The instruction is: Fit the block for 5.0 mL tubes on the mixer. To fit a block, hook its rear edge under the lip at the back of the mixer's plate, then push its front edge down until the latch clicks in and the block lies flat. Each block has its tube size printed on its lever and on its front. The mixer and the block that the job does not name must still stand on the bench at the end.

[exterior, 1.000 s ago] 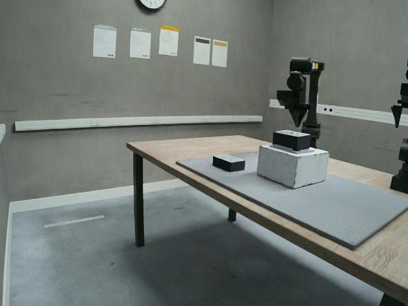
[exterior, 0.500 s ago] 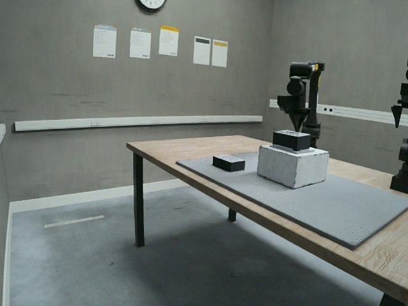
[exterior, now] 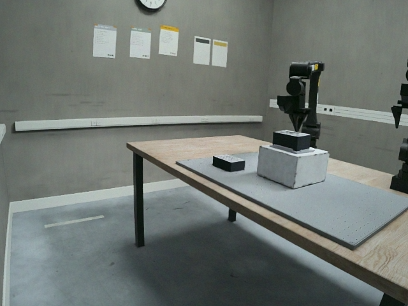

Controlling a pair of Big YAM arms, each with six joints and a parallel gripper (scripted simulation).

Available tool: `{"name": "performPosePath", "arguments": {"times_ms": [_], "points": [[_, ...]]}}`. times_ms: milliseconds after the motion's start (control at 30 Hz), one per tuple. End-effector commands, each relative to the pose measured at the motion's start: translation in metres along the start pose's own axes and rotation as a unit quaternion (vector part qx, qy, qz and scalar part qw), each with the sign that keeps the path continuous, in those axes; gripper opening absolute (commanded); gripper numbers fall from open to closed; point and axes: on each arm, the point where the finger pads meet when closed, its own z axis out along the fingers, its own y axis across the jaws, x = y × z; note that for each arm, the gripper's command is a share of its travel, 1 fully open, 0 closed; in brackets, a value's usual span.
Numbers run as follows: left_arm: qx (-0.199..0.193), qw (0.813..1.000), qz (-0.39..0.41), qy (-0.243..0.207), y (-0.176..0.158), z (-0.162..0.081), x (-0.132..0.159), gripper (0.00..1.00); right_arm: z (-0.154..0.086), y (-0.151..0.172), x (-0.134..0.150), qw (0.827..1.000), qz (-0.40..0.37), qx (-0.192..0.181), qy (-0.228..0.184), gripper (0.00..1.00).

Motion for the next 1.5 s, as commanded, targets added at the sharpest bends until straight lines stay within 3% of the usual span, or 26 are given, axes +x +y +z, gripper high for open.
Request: {"name": "performPosePath", "arguments": {"times_ms": [0,867,1233,1467], "points": [[-0.005,1.000,-0.001,-0.025,0.004,-0.020,-0.012,1.00,-0.039,0.002,-0.013,0.999,0.010,-0.020,-0.036,0.00],[-0.006,1.000,-0.001,-0.029,0.004,-0.023,-0.014,1.00,-0.044,0.013,-0.014,0.999,-0.001,-0.023,-0.044,0.00],[-0.003,1.000,-0.001,-0.011,0.003,-0.009,-0.006,1.00,-0.021,0.006,-0.016,0.999,0.006,-0.017,-0.031,0.00],[-0.001,1.000,-0.001,-0.003,0.002,-0.003,-0.003,1.00,0.001,-0.001,-0.007,1.000,0.008,0.000,0.000,0.00]]}}
